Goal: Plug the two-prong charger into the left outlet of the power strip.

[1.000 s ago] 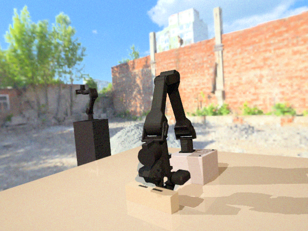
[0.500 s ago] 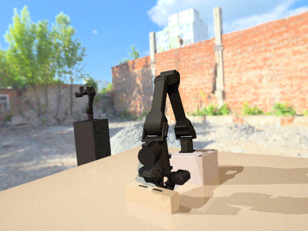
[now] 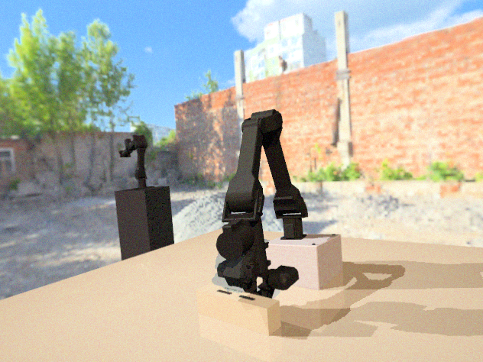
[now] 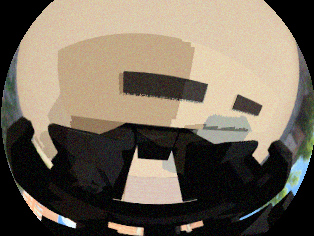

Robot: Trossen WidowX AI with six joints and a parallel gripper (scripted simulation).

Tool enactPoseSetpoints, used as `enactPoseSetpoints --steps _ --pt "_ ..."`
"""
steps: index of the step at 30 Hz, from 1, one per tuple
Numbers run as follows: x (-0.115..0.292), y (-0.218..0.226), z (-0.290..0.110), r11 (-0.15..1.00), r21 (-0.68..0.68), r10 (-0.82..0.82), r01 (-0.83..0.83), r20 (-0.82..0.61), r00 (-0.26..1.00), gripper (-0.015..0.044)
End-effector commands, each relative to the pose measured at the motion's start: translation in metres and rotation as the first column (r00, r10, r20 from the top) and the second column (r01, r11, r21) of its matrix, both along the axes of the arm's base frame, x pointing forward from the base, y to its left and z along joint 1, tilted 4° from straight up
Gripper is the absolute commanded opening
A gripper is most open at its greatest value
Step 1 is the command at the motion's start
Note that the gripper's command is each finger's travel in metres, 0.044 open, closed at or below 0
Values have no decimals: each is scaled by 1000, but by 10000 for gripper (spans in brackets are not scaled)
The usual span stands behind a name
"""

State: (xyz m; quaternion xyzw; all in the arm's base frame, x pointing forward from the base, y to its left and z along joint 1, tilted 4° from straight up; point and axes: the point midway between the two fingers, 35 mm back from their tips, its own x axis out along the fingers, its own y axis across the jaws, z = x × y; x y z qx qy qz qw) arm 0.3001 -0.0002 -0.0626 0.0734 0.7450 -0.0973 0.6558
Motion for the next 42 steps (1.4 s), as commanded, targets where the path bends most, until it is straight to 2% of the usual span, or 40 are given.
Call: enactPoseSetpoints --steps 1,24,40,42 --pt "8 -2 3 1000 -10 0 1 36 999 0" --pt "0 0 0 1000 0 -1 1 1 1000 0" --pt "0 0 0 1000 0 -1 1 1 1000 420" --pt "-1 0 0 1000 0 -1 1 2 1000 440"
